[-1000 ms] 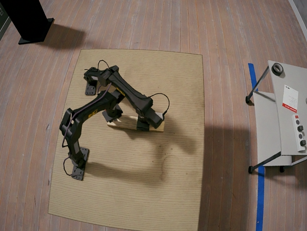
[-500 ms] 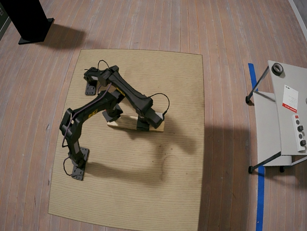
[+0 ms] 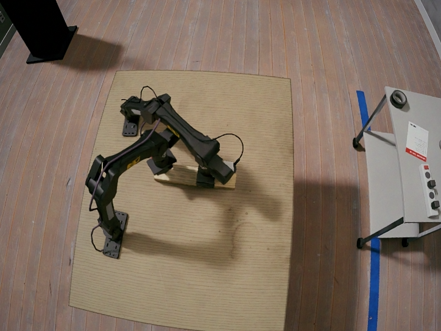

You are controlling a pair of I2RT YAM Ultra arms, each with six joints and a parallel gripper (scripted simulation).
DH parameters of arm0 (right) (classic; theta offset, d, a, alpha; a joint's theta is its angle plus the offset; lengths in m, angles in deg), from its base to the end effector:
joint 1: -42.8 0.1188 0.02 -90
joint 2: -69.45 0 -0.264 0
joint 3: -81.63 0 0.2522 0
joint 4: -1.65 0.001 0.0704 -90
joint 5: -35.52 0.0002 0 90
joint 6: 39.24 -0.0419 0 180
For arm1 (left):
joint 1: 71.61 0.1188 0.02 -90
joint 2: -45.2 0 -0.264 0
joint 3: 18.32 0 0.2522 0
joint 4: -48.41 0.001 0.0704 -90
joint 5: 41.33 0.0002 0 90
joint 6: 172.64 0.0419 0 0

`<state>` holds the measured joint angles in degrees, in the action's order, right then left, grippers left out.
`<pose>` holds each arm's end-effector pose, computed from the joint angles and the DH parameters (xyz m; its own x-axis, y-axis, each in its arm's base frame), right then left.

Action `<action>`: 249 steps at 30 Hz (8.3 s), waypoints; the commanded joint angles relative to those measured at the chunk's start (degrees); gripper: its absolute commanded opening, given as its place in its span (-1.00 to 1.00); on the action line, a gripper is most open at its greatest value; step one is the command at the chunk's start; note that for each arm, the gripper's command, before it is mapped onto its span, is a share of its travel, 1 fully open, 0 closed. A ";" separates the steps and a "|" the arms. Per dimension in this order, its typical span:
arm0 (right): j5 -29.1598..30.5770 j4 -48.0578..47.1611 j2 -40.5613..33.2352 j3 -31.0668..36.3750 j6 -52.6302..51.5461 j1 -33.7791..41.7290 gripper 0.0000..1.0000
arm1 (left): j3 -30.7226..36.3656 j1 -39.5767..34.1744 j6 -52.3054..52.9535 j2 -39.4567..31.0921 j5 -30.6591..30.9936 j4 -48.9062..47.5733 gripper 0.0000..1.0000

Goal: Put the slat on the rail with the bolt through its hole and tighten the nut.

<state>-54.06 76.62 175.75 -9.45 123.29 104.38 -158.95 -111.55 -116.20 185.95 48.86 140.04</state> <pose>0.1597 0.2966 0.1937 0.6960 -0.7180 0.0080 -0.7180 -0.6960 0.0010 0.3632 -0.3030 0.1731 -0.9935 0.1108 0.0273 0.1113 0.9937 0.0141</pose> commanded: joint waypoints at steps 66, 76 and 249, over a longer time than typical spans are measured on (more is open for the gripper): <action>-0.77 -0.01 -0.68 0.03 -104.83 -0.34 -0.75 | -0.30 0.01 -0.01 -0.55 -0.07 0.02 0.45; -0.65 -0.08 -0.71 0.09 -123.50 -0.28 -0.75 | -0.30 0.01 -0.01 -0.55 -0.07 0.02 0.45; -0.41 0.96 -0.80 -1.04 -1.74 -0.05 -0.32 | -0.26 0.01 -0.01 -0.55 0.05 -0.03 0.45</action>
<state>-53.75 76.40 175.78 -9.43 120.03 104.38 -158.95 -111.55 -116.22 185.95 48.92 140.04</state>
